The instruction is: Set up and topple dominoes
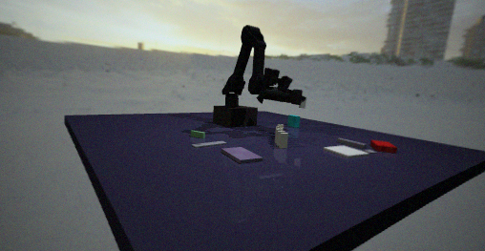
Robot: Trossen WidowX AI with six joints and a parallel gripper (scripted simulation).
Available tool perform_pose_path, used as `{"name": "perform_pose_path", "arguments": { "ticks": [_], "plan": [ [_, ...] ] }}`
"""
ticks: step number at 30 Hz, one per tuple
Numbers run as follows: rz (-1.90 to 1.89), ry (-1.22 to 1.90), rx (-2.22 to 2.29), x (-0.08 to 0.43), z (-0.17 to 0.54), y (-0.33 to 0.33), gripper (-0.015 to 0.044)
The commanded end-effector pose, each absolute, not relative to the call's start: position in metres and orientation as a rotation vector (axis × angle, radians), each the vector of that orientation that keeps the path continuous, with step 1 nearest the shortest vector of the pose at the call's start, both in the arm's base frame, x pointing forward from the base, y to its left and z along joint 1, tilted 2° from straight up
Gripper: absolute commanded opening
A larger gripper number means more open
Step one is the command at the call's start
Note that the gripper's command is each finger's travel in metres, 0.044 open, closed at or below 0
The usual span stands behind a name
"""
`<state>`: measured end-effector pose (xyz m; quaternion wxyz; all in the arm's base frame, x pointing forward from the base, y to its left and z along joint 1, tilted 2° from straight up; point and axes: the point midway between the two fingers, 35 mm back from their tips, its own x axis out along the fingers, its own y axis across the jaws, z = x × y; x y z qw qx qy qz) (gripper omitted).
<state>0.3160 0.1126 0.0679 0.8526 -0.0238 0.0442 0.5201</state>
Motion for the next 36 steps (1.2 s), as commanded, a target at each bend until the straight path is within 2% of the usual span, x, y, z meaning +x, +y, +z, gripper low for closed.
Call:
{"name": "perform_pose_path", "arguments": {
  "ticks": [1,36],
  "plan": [
    [1.099,0.095,-0.046,0.316,0.066,0.113,0.0025],
    [1.134,0.125,-0.111,0.319,-0.039,0.121,0.0025]
  ]
}}
